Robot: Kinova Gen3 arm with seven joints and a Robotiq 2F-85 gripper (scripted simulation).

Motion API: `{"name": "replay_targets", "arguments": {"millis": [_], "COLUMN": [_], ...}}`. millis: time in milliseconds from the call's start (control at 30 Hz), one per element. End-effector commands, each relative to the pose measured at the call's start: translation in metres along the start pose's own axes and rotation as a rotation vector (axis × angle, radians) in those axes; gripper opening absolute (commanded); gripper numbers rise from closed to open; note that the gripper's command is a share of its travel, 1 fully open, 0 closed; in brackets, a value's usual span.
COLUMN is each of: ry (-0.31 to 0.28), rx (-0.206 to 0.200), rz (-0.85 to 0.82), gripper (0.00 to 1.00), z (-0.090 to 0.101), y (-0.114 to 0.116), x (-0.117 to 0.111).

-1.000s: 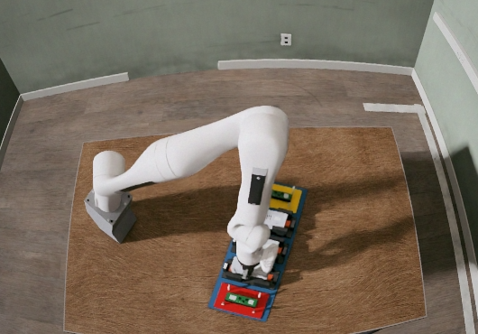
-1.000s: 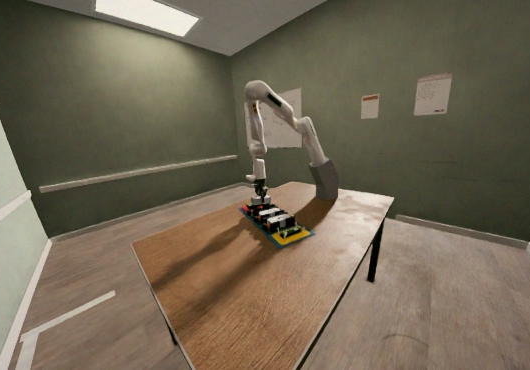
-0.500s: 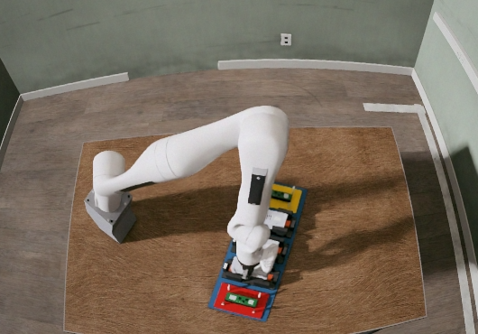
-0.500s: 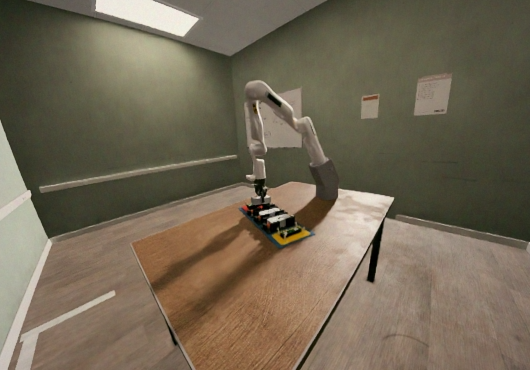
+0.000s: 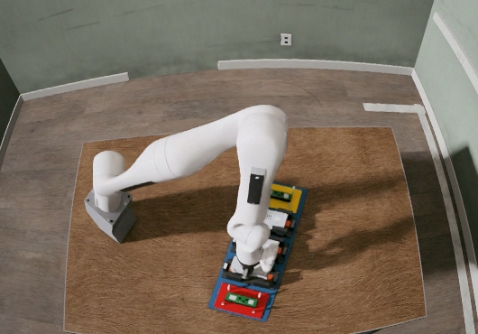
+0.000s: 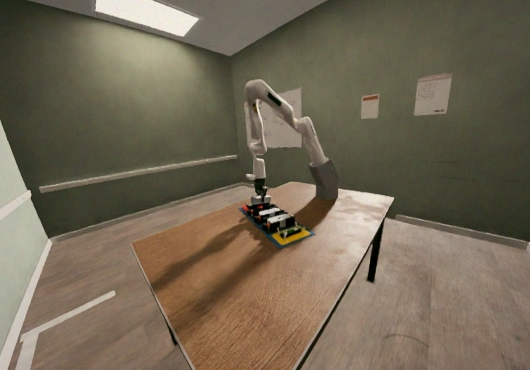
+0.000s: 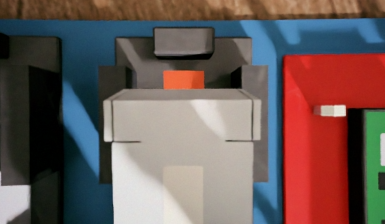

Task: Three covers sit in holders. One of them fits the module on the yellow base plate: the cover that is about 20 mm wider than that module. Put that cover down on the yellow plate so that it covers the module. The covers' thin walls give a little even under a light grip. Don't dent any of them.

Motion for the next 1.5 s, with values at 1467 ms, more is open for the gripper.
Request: {"name": "replay_targets", "arguments": {"millis": [1467], "ry": [0.019], "rx": [0.0], "rz": [0.0], "gripper": [0.01], "z": [0.055], "y": [0.0], "x": [0.0]}}
Point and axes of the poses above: the point where the finger pads meet when closed, its own z axis back along the fingers, its own y axis across the jaws, x = y × z, the point moved 1 cm from there along z, back along the fingers, and after that the axes turned 6 degrees about -z, right-handed, at the moved point
